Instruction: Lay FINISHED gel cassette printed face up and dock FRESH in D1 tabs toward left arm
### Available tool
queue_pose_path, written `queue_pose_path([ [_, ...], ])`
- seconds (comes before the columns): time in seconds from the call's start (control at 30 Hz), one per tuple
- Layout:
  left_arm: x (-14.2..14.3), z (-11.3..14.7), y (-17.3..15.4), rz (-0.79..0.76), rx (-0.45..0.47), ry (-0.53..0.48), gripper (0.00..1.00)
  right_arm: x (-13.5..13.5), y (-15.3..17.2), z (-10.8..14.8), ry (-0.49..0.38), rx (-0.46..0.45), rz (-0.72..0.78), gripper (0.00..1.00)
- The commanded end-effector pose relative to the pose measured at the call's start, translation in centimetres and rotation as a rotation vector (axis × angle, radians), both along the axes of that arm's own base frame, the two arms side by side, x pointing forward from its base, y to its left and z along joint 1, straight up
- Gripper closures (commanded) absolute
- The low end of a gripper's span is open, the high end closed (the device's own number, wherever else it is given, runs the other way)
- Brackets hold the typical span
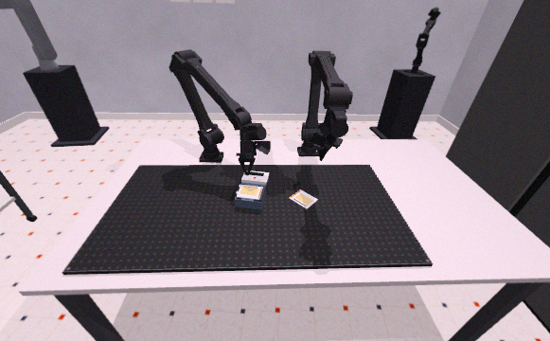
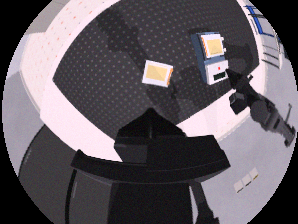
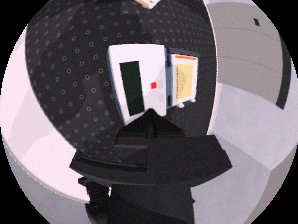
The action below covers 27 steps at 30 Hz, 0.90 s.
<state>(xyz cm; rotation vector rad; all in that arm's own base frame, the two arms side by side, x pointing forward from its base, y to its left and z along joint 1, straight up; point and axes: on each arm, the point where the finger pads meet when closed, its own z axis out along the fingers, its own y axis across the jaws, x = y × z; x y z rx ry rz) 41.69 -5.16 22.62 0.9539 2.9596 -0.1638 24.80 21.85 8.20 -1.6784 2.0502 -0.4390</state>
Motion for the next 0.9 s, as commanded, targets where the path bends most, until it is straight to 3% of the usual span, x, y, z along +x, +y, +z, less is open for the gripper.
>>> queue_pose_path([
  [0.0, 1.3, 3.3, 0.2, -0.003, -0.004, -0.073, 1.00, -3.0, -3.6, -6.6, 0.133, -0.129, 0.009, 1.00],
  [0.13, 1.3, 3.3, 0.2, -0.003, -0.004, -0.073, 1.00, -3.0, -3.6, -6.6, 0.133, -0.129, 0.009, 1.00],
  [0.63, 2.7, 1.7, -5.9, -0.427, -0.087, -0.076, 1.00, -3.0, -3.6, -6.6, 0.133, -0.129, 0.009, 1.00],
  [0.87, 3.2, 0.7, -9.2, -0.495, -0.102, -0.087, 1.00, -3.0, -3.6, -6.6, 0.133, -0.129, 0.009, 1.00],
])
